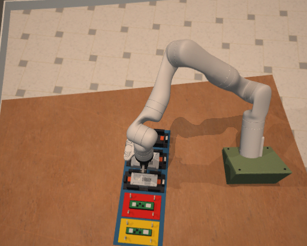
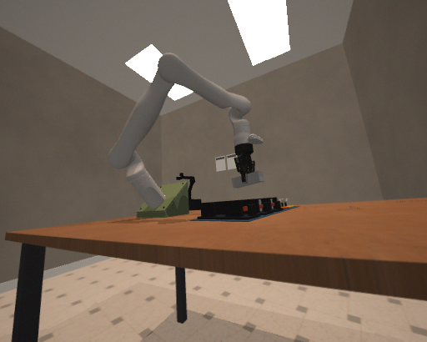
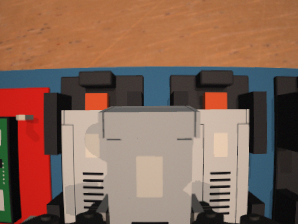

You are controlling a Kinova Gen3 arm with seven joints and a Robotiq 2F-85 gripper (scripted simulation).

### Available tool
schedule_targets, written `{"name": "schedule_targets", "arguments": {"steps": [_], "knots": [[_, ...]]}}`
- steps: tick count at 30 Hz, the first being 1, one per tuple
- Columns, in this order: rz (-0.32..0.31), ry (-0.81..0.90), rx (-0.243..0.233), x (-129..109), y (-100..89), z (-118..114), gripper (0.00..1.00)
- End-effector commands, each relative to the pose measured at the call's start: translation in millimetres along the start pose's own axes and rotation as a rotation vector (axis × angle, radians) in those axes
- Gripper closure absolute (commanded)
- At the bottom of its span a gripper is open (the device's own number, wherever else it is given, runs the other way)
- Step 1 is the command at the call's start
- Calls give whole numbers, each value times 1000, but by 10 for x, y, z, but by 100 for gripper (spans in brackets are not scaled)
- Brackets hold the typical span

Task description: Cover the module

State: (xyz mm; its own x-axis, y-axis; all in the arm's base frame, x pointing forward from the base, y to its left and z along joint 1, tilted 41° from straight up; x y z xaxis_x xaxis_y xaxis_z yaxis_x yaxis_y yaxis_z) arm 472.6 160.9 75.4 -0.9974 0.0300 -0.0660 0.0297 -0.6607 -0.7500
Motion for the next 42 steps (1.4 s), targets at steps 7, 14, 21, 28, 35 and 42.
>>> {"name": "schedule_targets", "arguments": {"steps": [7,14,21,28,35,42], "knots": [[1,1,0,-12,15,-221,100],[1,1,0,-17,63,-638,100],[1,1,0,-18,69,-698,100],[1,1,-1,-20,110,-1045,100],[1,1,0,-23,137,-1284,100],[2,1,-1,-22,156,-1451,100]]}}
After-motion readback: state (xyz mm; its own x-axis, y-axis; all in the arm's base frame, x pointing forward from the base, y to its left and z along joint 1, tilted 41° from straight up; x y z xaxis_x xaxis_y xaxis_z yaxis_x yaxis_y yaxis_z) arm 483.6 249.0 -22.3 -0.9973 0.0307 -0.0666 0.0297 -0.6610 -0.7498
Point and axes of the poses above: the point where the finger pads meet when closed, its own y axis out along the fingers, its own z axis across the jaws, x = y × z, the point moved 9 cm from there along -y, back along the fingers, and after that the axes turned 1 degree about -y, right-handed, at the moved point
